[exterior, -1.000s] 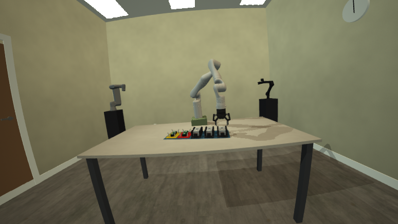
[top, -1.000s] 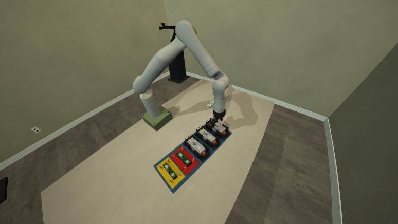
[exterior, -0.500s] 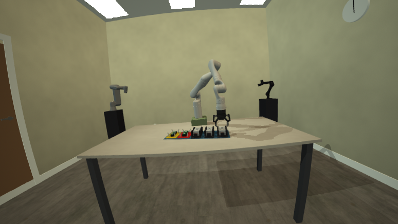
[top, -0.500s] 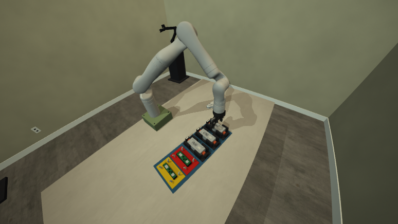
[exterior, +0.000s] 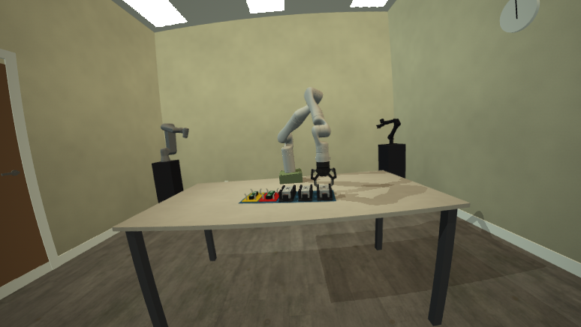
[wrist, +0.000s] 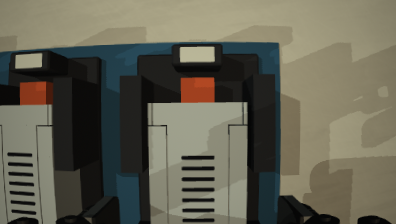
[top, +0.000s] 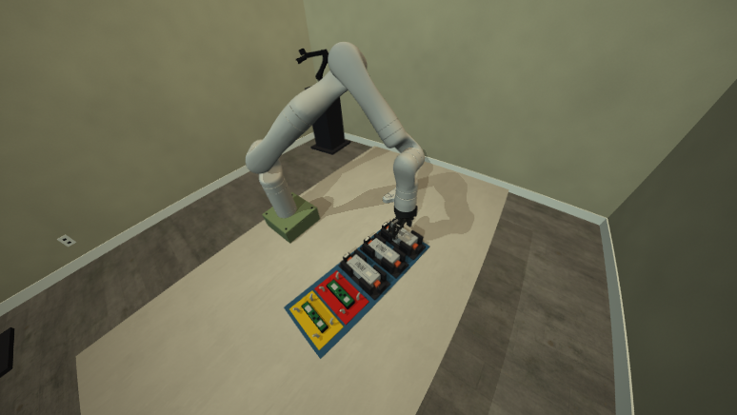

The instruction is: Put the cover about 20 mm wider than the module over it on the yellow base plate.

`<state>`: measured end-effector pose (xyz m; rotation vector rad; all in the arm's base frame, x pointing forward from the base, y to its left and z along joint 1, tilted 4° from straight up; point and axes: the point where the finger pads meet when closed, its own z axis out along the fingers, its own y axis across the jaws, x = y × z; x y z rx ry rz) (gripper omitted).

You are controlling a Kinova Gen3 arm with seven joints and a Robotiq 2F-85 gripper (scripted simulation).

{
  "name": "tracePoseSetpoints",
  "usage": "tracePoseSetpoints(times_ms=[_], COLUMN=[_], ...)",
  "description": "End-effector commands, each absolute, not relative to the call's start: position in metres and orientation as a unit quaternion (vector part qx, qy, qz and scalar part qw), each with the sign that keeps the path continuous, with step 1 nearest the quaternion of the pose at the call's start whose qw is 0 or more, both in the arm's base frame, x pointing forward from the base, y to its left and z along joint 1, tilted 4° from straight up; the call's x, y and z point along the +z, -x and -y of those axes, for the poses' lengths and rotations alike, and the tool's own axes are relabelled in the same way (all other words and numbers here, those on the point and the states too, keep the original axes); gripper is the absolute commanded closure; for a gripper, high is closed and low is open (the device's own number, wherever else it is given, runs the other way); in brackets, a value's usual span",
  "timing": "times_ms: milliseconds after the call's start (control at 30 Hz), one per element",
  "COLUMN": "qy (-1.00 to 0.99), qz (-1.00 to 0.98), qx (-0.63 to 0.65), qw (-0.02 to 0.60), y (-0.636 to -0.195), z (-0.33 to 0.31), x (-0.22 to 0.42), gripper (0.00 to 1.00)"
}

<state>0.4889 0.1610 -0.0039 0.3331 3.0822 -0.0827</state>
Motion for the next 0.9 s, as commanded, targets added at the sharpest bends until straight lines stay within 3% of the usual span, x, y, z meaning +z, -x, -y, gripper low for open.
tracePoseSetpoints(times_ms=[0, 867], qy=[-0.107, -0.107], qz=[-0.994, -0.994], qx=[-0.026, -0.026], qw=[0.021, 0.021], y=[-0.490, -0.490], z=[-0.161, -0.160], x=[-0.005, -0.023], gripper=[0.00, 0.00])
